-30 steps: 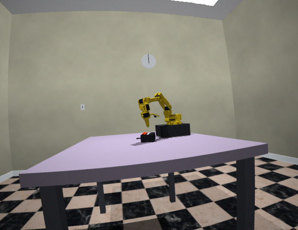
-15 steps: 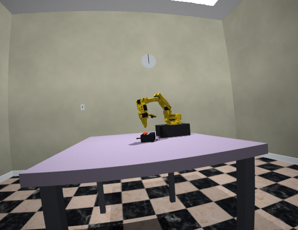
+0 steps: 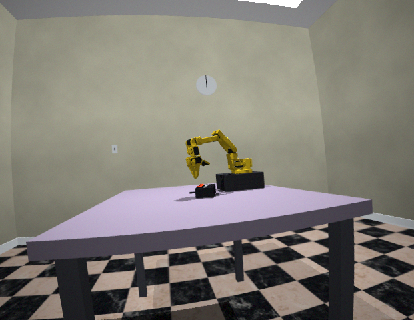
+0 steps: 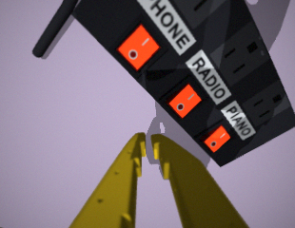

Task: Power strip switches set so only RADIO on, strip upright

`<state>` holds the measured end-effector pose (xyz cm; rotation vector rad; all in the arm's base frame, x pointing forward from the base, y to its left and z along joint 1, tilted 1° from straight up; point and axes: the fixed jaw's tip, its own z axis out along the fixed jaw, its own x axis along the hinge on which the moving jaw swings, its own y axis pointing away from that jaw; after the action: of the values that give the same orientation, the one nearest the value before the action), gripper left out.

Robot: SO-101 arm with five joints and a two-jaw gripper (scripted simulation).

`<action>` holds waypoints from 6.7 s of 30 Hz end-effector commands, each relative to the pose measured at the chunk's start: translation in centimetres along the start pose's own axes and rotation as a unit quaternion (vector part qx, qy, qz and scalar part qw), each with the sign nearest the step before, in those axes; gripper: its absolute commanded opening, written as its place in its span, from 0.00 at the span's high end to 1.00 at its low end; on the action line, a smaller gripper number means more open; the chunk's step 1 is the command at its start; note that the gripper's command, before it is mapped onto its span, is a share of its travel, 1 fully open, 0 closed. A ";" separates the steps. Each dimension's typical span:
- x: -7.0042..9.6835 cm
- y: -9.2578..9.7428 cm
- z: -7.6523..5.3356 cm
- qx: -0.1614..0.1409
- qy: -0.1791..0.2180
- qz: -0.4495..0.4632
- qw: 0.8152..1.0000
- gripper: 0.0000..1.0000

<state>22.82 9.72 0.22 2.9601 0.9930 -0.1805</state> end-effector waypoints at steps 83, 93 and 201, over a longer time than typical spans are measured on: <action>-0.4 3.8 1.0 -0.037 0.051 -0.398 0.915 1.00; -2.5 1.6 1.8 -0.038 0.050 -0.423 0.904 1.00; -3.3 0.6 3.1 -0.039 0.050 -0.436 0.898 1.00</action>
<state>20.62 7.04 -2.05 2.2465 2.1776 0.0398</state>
